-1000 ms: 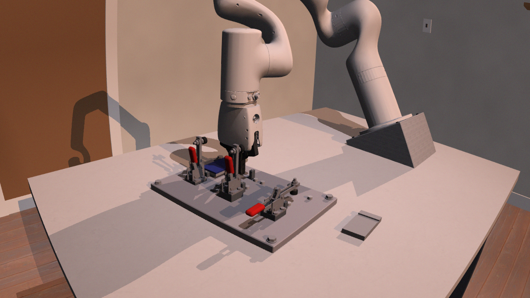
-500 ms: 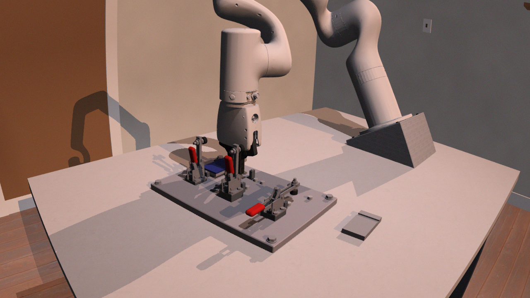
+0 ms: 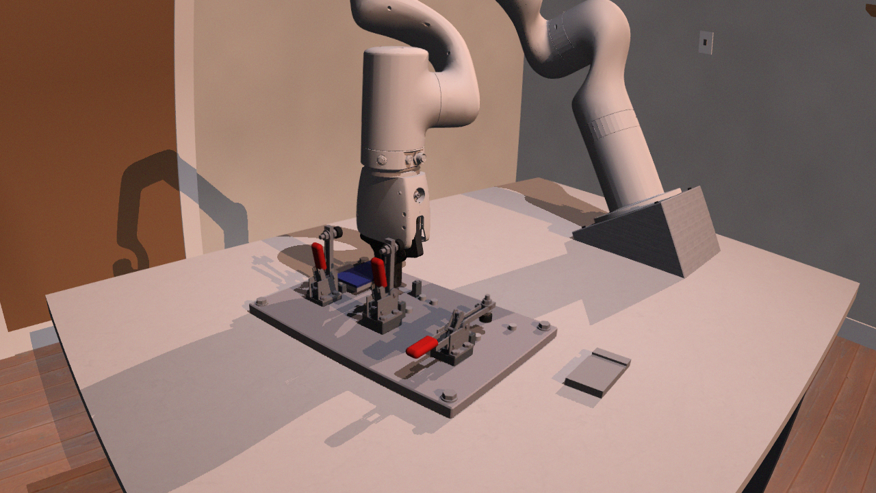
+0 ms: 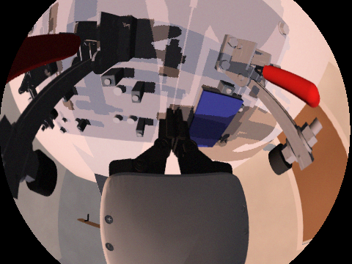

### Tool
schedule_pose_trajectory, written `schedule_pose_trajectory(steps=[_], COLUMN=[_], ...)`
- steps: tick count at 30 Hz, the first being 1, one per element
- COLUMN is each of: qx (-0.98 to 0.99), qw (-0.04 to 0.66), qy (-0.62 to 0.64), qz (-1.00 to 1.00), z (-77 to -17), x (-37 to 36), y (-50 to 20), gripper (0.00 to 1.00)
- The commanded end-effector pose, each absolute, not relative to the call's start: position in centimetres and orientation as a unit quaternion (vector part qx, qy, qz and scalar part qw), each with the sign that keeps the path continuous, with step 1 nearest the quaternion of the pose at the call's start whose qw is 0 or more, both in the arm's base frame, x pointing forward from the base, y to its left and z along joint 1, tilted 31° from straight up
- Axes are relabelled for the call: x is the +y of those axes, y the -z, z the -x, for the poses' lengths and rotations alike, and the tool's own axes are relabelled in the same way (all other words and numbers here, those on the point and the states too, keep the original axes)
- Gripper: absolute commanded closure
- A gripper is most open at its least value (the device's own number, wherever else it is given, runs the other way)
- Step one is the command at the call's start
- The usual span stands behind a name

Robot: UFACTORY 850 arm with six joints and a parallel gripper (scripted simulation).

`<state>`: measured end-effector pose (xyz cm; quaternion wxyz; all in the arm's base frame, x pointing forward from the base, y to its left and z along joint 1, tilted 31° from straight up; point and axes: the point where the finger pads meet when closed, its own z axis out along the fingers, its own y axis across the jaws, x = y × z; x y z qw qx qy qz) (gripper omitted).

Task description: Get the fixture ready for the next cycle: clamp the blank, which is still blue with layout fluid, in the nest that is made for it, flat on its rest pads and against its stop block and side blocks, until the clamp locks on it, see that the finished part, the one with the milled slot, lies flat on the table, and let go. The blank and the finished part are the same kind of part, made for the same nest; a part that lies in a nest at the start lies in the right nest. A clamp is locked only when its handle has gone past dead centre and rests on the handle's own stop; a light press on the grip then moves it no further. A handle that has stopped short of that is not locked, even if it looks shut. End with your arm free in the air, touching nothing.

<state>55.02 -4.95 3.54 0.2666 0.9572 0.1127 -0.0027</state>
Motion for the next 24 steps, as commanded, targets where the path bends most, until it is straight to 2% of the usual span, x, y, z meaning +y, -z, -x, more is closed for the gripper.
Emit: schedule_pose_trajectory(steps=[1, 24], qx=[0.113, 0.113], qw=[0.267, 0.267], qy=[0.002, 0.002], qz=[-0.957, -0.957], z=[-55.1, -55.26], x=[-4.93, -5.56], y=[-3.62, -4.01], gripper=[1.0, 1.0])
